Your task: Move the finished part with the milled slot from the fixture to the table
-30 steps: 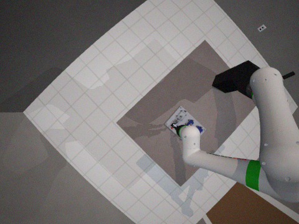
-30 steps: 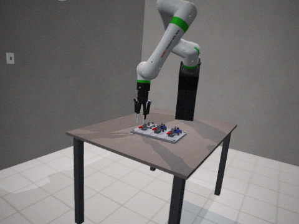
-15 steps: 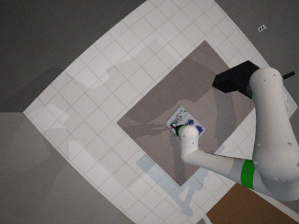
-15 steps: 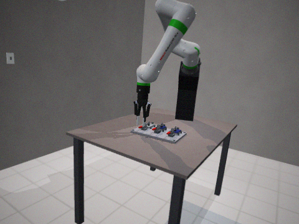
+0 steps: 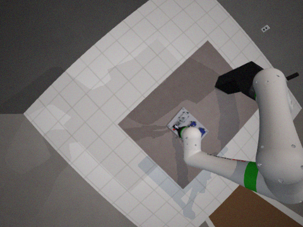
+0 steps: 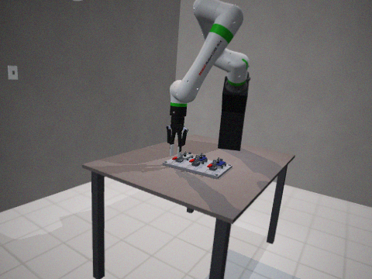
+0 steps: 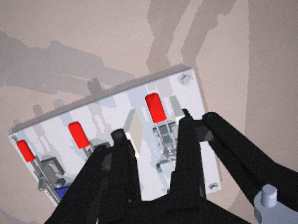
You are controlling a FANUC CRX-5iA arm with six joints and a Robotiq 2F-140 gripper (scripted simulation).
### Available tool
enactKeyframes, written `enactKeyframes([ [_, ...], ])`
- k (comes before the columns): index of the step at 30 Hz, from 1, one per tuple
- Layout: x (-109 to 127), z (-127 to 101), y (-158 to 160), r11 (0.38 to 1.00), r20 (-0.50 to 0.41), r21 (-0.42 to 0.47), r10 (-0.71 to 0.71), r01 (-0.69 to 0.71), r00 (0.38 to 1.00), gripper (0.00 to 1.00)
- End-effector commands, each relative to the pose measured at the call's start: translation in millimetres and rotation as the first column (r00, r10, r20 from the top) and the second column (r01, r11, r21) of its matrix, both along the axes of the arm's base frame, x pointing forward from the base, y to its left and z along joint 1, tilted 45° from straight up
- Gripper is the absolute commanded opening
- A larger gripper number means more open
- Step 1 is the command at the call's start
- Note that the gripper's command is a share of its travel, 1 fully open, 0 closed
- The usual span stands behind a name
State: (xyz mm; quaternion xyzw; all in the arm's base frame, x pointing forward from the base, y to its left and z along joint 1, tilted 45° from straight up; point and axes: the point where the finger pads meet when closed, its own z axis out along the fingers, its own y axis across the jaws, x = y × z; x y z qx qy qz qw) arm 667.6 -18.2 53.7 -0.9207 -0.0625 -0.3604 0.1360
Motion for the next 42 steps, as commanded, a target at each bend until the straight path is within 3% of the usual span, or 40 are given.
enactKeyframes([
  [1,0,0,0,1.0,0.0,0.0,0.0,0.0,1.0,0.28],
  [23,1,-1,0,1.0,0.0,0.0,0.0,0.0,1.0,0.28],
  [42,18,-19,8,1.0,0.0,0.0,0.0,0.0,1.0,0.28],
])
